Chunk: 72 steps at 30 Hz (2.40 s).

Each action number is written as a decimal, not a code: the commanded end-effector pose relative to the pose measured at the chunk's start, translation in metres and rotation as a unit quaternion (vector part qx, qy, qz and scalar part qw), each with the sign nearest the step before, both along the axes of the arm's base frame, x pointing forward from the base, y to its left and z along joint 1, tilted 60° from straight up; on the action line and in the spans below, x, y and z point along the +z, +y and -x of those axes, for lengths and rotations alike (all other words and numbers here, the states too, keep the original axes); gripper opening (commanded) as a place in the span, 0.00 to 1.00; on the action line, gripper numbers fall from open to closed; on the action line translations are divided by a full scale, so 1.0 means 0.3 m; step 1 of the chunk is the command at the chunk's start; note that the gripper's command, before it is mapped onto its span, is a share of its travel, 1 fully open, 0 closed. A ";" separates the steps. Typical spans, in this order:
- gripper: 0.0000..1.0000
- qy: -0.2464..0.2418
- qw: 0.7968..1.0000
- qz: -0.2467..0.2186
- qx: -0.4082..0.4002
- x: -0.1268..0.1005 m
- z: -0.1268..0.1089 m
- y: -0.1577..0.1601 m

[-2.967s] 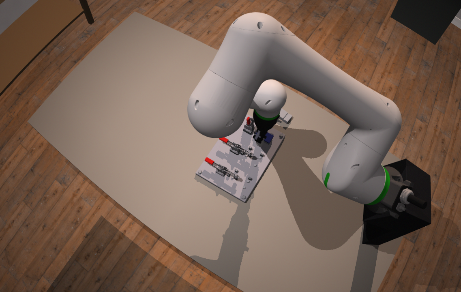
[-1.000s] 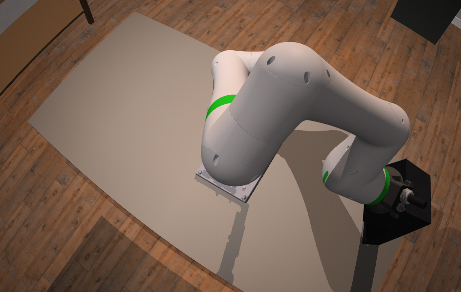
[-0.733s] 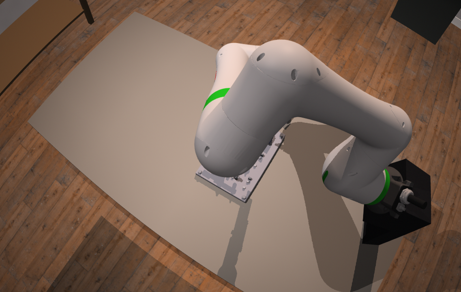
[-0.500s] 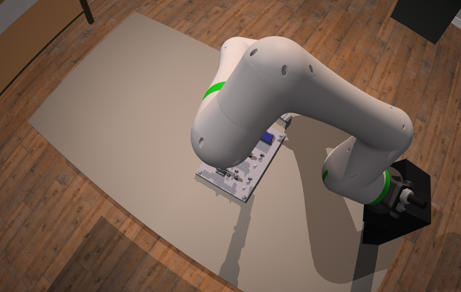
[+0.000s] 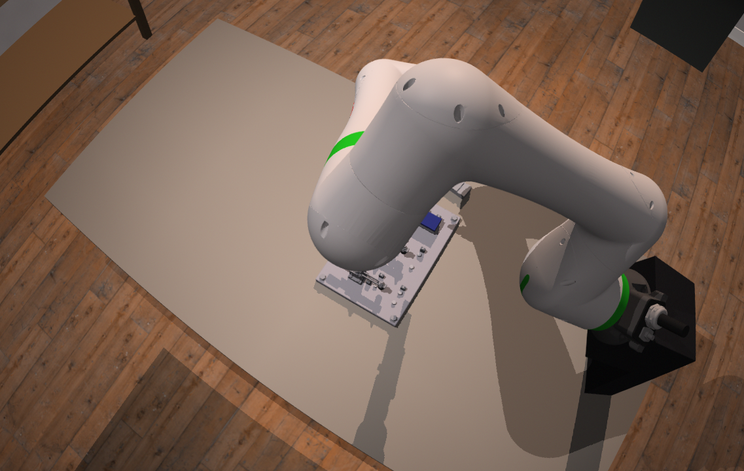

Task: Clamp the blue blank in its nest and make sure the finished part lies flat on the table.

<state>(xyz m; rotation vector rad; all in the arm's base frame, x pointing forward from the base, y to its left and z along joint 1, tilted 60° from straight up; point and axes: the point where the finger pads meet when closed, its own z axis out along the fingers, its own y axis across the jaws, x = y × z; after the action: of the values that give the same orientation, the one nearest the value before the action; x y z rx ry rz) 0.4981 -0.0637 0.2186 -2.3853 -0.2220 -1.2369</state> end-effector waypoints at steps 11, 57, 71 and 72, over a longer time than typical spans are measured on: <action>0.28 0.000 1.000 0.000 0.000 -0.054 -0.079 0.048; 0.28 0.000 1.000 0.000 0.000 0.097 -0.329 0.090; 0.28 0.000 1.000 0.000 0.000 0.079 -0.355 0.106; 0.28 0.000 1.000 0.000 0.000 0.079 -0.355 0.106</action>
<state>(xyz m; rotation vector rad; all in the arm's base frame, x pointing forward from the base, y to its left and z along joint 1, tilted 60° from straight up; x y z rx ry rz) 0.6045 -0.0317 0.2422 -2.3853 -0.2220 -1.2369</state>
